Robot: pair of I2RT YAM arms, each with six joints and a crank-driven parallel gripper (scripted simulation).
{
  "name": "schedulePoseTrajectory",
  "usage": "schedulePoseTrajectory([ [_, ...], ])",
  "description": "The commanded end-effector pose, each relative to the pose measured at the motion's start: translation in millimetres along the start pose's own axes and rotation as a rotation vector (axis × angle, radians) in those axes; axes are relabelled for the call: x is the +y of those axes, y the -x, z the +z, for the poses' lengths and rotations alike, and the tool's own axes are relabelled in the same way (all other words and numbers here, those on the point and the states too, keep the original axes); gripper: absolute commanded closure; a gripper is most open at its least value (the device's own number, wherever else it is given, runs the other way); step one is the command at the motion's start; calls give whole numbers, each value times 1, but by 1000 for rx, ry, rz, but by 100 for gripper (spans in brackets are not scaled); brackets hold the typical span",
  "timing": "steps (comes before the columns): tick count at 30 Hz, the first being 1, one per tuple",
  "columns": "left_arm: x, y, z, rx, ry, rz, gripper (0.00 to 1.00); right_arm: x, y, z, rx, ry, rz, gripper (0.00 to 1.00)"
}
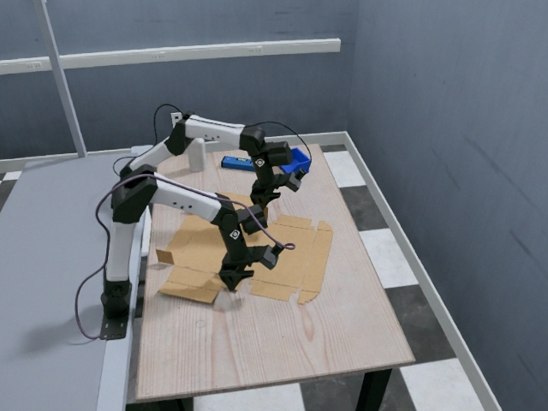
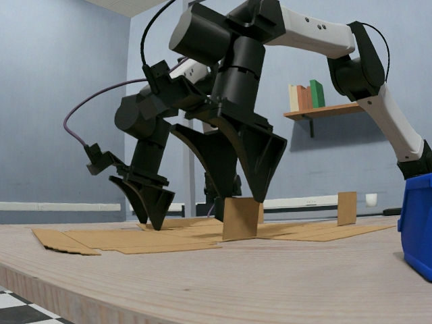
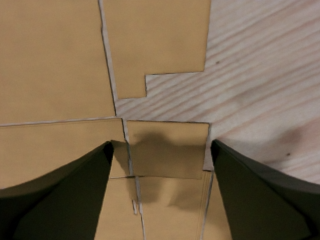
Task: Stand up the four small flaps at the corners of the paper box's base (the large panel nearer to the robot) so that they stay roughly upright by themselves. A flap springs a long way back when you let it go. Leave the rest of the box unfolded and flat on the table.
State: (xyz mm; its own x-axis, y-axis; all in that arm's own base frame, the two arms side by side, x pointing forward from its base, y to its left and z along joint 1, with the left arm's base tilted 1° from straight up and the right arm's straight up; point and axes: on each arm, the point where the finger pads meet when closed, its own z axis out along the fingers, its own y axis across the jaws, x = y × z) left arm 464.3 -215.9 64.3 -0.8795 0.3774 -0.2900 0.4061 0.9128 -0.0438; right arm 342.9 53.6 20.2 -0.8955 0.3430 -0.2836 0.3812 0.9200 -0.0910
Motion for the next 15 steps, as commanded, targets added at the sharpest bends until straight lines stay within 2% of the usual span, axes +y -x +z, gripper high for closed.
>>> schedulePoseTrajectory([
  [1, 5, -6, 8, 34, 16, 11, 19, -9, -14, 12, 52, -54, -15, 19],
  [4, 6, -15, 15, 63, 17, 10, 19, -9, -14, 12, 52, -54, -15, 19],
  [8, 6, -9, 19, 37, 17, 11, 19, -9, -14, 12, 52, -54, -15, 19],
  [9, 6, -8, 18, 30, 18, 9, 19, -9, -14, 12, 52, -54, -15, 19],
  [11, 5, 1, -2, -29, 20, 12, 19, -9, -14, 12, 52, -54, -15, 19],
  [15, 4, -1, 11, -34, 24, 17, 19, -9, -14, 12, 52, -54, -15, 19],
])
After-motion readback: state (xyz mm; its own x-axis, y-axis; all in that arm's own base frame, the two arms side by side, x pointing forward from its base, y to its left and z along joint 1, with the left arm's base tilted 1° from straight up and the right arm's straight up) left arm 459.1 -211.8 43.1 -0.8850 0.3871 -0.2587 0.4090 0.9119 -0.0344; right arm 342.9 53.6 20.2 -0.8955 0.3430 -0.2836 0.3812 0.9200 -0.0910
